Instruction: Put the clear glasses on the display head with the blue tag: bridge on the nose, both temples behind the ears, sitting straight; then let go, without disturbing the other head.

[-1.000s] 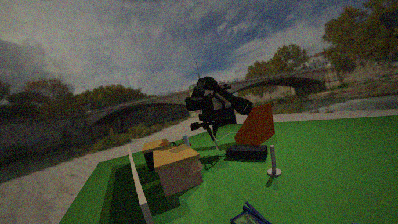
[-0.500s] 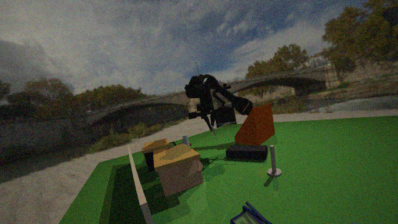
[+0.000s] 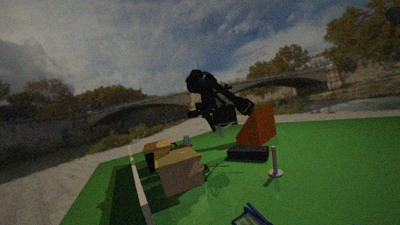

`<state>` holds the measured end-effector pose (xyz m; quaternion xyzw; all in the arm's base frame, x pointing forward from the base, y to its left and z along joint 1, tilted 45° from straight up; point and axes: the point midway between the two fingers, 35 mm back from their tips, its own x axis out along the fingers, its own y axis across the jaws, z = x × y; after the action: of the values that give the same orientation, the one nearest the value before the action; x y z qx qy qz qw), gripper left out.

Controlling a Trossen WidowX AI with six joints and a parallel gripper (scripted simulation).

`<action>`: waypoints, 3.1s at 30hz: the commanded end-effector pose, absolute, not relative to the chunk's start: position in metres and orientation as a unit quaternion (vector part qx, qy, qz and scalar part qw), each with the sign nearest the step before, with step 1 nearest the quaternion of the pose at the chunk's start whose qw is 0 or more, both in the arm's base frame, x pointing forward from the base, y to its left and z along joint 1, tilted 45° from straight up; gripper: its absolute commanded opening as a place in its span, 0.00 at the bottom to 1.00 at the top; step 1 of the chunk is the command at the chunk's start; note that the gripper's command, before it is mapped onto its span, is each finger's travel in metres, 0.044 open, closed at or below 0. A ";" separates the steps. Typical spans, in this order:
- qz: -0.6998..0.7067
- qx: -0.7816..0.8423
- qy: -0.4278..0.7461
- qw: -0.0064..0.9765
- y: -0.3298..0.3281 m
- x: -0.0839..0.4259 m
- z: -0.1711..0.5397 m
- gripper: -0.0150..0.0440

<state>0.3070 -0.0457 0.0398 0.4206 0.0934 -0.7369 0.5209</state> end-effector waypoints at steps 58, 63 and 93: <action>-0.709 0.320 0.223 0.587 0.033 0.349 -0.137 0.25; -0.709 0.320 0.223 0.587 0.029 0.353 -0.134 0.25; -0.710 0.320 0.223 0.587 0.011 0.368 -0.120 0.25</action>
<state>0.3644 0.0158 -0.1233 0.3206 0.2262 -0.7097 0.5851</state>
